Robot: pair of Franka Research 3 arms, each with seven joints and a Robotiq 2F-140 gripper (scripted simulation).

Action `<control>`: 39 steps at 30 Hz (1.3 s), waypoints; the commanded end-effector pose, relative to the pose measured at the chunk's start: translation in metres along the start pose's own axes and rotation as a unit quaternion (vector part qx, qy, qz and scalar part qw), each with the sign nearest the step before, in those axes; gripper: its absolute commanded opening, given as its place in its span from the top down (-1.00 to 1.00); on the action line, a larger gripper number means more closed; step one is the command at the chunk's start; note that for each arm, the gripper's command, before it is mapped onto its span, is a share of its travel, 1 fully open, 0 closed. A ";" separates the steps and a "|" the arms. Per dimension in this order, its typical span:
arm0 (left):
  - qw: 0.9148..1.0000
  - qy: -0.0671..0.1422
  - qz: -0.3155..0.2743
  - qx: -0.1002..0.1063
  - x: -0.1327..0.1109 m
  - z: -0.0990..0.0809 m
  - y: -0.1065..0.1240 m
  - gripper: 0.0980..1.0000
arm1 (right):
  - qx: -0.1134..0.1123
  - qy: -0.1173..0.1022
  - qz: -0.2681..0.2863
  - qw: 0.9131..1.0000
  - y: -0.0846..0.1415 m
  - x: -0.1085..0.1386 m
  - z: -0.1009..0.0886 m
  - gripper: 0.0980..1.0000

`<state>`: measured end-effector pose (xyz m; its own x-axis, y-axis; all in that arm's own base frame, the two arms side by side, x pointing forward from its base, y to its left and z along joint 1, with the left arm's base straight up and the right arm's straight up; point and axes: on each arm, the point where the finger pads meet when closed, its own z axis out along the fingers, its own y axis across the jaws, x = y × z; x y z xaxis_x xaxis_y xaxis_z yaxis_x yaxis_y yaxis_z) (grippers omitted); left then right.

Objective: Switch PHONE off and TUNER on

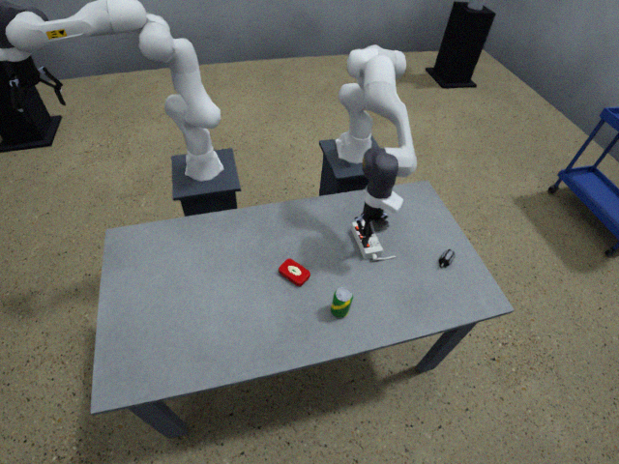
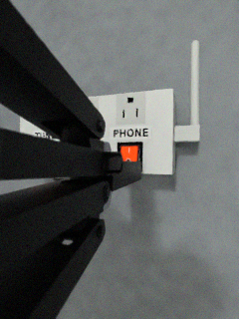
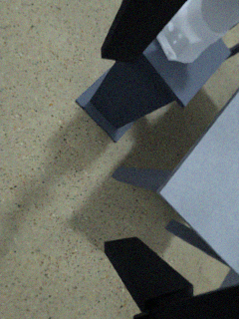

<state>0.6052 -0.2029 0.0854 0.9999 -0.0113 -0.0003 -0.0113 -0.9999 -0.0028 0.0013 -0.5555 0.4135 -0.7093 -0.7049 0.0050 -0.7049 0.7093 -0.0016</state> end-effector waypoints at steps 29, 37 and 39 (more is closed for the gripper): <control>1.000 0.000 0.000 -0.001 0.000 0.005 0.000 1.00 | 0.000 0.000 0.000 1.000 0.000 0.000 0.000 -1.00; 1.000 0.000 0.000 -0.001 0.000 0.006 0.000 1.00 | 0.000 0.000 0.000 1.000 0.000 0.000 0.000 -1.00; 1.000 0.000 0.000 -0.001 0.000 0.006 0.000 1.00 | 0.000 0.000 0.000 1.000 0.000 0.000 0.000 -1.00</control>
<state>0.6053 -0.2031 0.0808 0.9999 -0.0116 -0.0006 -0.0116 -0.9999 -0.0033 0.0013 -0.5555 0.4135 -0.7093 -0.7049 0.0050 -0.7049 0.7093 -0.0016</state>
